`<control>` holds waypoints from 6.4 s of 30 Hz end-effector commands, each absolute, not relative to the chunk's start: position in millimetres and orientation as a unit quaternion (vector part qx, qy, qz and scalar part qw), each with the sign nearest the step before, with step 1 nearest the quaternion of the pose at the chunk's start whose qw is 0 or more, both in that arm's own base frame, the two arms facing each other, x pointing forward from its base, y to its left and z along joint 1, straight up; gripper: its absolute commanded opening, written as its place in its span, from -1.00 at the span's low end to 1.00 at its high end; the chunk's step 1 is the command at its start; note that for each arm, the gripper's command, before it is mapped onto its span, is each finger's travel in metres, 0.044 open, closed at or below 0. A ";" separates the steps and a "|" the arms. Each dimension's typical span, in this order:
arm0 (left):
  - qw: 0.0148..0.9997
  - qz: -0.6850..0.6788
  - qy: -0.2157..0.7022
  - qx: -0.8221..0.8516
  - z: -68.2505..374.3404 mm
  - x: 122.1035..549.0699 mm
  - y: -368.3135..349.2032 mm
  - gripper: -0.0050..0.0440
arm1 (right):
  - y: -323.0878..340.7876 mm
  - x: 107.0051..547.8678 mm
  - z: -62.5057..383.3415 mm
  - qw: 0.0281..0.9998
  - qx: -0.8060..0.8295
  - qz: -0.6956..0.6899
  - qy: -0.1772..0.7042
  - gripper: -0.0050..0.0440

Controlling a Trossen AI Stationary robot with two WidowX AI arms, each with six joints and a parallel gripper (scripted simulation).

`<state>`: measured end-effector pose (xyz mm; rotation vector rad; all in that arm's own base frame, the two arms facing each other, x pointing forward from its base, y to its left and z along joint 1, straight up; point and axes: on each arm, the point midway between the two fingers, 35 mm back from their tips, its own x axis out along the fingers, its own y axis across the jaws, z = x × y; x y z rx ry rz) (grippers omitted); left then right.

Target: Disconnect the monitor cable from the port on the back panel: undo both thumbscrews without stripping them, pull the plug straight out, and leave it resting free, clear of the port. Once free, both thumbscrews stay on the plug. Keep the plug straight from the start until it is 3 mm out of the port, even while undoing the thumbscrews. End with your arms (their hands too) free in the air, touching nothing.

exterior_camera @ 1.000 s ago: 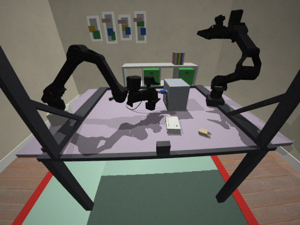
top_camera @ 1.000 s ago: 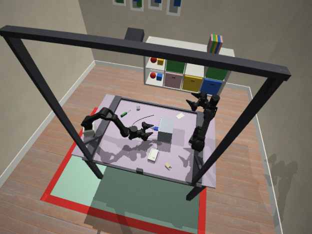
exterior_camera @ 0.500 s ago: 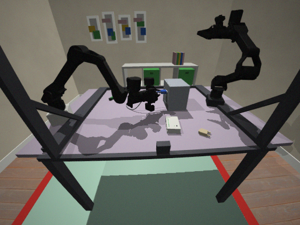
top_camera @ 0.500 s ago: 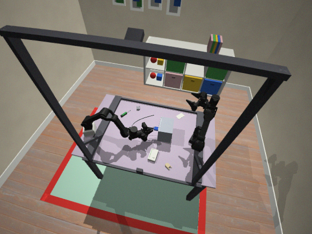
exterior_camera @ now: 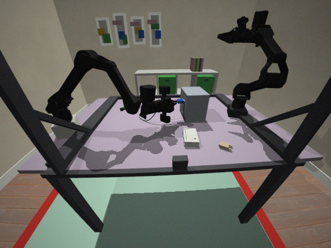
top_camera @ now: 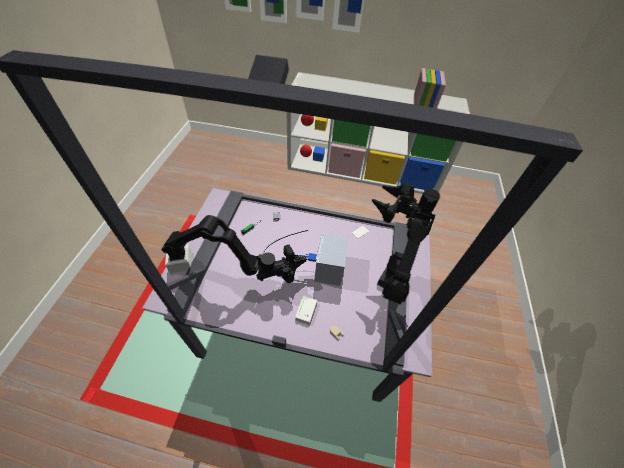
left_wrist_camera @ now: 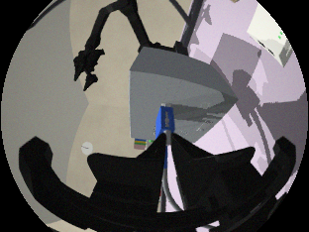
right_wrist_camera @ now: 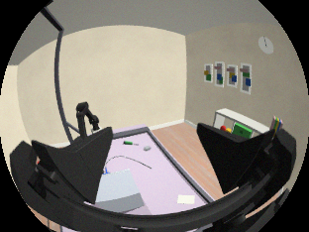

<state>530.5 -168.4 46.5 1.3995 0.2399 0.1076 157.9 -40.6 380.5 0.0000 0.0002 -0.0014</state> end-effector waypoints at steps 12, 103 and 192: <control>0.794 0.036 0.121 0.595 62.6 532.9 -168.4 -0.80 | -39.4 157.6 383.4 1.000 -0.003 0.000 -0.001 1.00; 0.889 -0.047 0.189 0.413 71.5 535.1 -163.9 0.38 | -39.4 157.6 383.4 1.000 -0.003 0.000 -0.001 1.00; 0.800 0.032 0.125 0.586 63.1 532.8 -168.2 -0.80 | -39.4 157.6 383.4 1.000 -0.003 0.000 -0.001 1.00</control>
